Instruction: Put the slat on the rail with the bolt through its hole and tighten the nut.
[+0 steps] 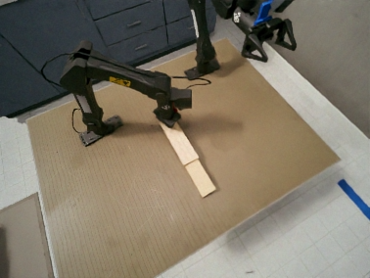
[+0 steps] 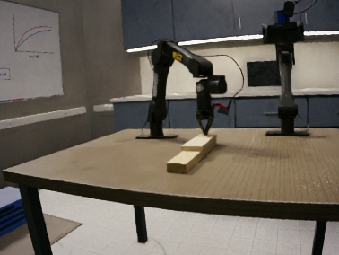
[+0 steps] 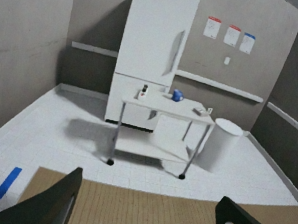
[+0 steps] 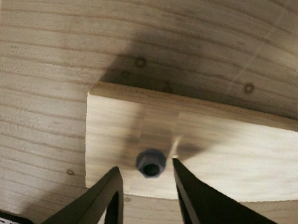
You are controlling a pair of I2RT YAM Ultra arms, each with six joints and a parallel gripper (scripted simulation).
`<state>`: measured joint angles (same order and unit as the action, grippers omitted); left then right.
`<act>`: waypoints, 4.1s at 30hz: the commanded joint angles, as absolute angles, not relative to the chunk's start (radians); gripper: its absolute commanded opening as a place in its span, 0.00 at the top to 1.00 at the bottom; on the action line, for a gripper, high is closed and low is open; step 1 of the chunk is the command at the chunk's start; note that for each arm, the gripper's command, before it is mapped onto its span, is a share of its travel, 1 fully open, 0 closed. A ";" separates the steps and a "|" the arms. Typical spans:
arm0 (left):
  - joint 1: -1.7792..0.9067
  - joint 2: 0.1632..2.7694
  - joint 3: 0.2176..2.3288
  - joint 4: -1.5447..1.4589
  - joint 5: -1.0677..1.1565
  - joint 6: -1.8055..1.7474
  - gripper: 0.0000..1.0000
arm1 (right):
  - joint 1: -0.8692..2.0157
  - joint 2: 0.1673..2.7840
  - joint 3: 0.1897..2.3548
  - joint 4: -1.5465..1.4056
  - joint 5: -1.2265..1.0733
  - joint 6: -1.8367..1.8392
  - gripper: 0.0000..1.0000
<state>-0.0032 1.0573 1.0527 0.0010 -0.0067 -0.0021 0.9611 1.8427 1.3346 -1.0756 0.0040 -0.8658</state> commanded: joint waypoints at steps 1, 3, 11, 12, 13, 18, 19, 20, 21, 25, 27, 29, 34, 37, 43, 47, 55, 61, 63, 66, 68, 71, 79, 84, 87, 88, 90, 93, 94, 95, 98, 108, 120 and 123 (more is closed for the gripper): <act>-0.003 1.055 1.058 0.006 -0.007 -0.002 0.00 | 0.968 1.838 1.369 -1.092 0.014 -1.114 0.66; -0.003 1.055 1.058 0.006 -0.007 -0.002 0.00 | 0.967 1.837 1.368 -1.091 0.014 -1.160 0.66; -0.003 1.055 1.058 0.006 -0.007 -0.002 0.00 | 0.961 1.840 1.372 -1.095 0.001 -1.238 0.66; -0.003 1.055 1.058 0.006 -0.007 -0.002 0.00 | 0.960 1.840 1.372 -1.096 0.001 -1.238 0.66; -0.003 1.055 1.058 0.006 -0.007 -0.002 0.00 | 0.960 1.840 1.372 -1.096 0.001 -1.239 0.66; -0.003 1.055 1.058 0.006 -0.007 -0.002 0.00 | 0.960 1.841 1.373 -1.097 0.000 -1.240 0.66; -0.003 1.055 1.058 0.006 -0.007 -0.002 0.00 | 0.960 1.841 1.373 -1.097 0.000 -1.240 0.66; -0.003 1.055 1.058 0.006 -0.007 -0.002 0.00 | 0.960 1.841 1.373 -1.097 0.000 -1.240 0.66; -0.003 1.055 1.058 0.006 -0.007 -0.002 0.00 | 0.960 1.841 1.373 -1.097 0.000 -1.240 0.66; -0.003 1.055 1.058 0.006 -0.007 -0.002 0.00 | 0.960 1.841 1.373 -1.097 0.000 -1.239 0.66; -0.003 1.055 1.058 0.006 -0.007 -0.002 0.00 | 0.960 1.841 1.373 -1.097 0.000 -1.237 0.66; -0.003 1.055 1.058 0.006 -0.007 -0.002 0.00 | 0.960 1.841 1.373 -1.097 0.000 -1.237 0.66; -0.003 1.055 1.058 0.006 -0.007 -0.002 0.00 | 0.960 1.843 1.361 -1.082 0.000 -1.237 0.66; -0.003 1.055 1.058 0.006 -0.007 -0.002 0.00 | 0.960 1.844 1.360 -1.080 0.000 -1.237 0.66; -0.003 1.055 1.058 0.006 -0.007 -0.002 0.00 | 0.960 1.845 1.356 -1.075 0.000 -1.237 0.66; -0.003 1.055 1.058 0.006 -0.007 -0.002 0.00 | 0.960 1.847 1.354 -1.071 0.000 -1.237 0.66; -0.003 1.055 1.058 0.006 -0.007 -0.002 0.00 | 0.960 1.848 1.349 -1.065 0.000 -1.237 0.66; -0.003 1.055 1.058 0.006 -0.007 -0.002 0.00 | 0.960 1.850 1.345 -1.059 0.000 -1.237 0.66; -0.003 1.055 1.058 0.006 -0.007 -0.002 0.00 | 0.960 1.851 1.344 -1.057 0.000 -1.237 0.66; -0.003 1.055 1.058 0.006 -0.007 -0.002 0.00 | 0.960 1.852 1.341 -1.054 0.000 -1.237 0.66; -0.003 1.055 1.058 0.006 -0.007 -0.002 0.00 | 0.960 1.852 1.340 -1.052 0.000 -1.237 0.66; -0.003 1.055 1.058 0.006 -0.007 -0.002 0.00 | 0.960 1.853 1.339 -1.050 0.000 -1.237 0.66; -0.003 1.055 1.058 0.006 -0.007 -0.002 0.00 | 0.960 1.855 1.333 -1.043 0.000 -1.237 0.66; -0.003 1.055 1.058 0.006 -0.007 -0.002 0.00 | 0.960 1.856 1.330 -1.038 0.000 -1.237 0.66; -0.003 1.055 1.058 0.006 -0.007 -0.002 0.00 | 0.960 1.857 1.328 -1.035 0.000 -1.237 0.66; -0.003 1.055 1.058 0.006 -0.007 -0.002 0.00 | 0.960 1.857 1.328 -1.035 0.000 -1.237 0.66; -0.003 1.055 1.058 0.006 -0.007 -0.002 0.00 | 0.960 1.857 1.327 -1.034 0.000 -1.237 0.66; -0.003 1.055 1.058 0.006 -0.007 -0.002 0.00 | 0.960 1.858 1.325 -1.031 0.000 -1.237 0.66; -0.003 1.055 1.058 0.006 -0.007 -0.002 0.00 | 0.960 1.858 1.324 -1.030 0.000 -1.237 0.66; -0.003 1.055 1.058 0.006 -0.007 -0.002 0.00 | 0.960 1.858 1.323 -1.029 0.000 -1.237 0.66; -0.003 1.055 1.058 0.006 -0.007 -0.002 0.00 | 0.961 1.843 1.335 -1.040 0.004 -1.232 0.70; -0.003 1.055 1.058 0.006 -0.007 -0.002 0.00 | 0.961 1.837 1.339 -1.044 0.005 -1.231 0.82; -0.003 1.055 1.058 0.006 -0.007 -0.002 0.00 | 0.961 1.837 1.339 -1.044 0.005 -1.231 0.88; -0.003 1.055 1.058 0.006 -0.007 -0.002 0.00 | 0.961 1.837 1.339 -1.044 0.005 -1.231 0.88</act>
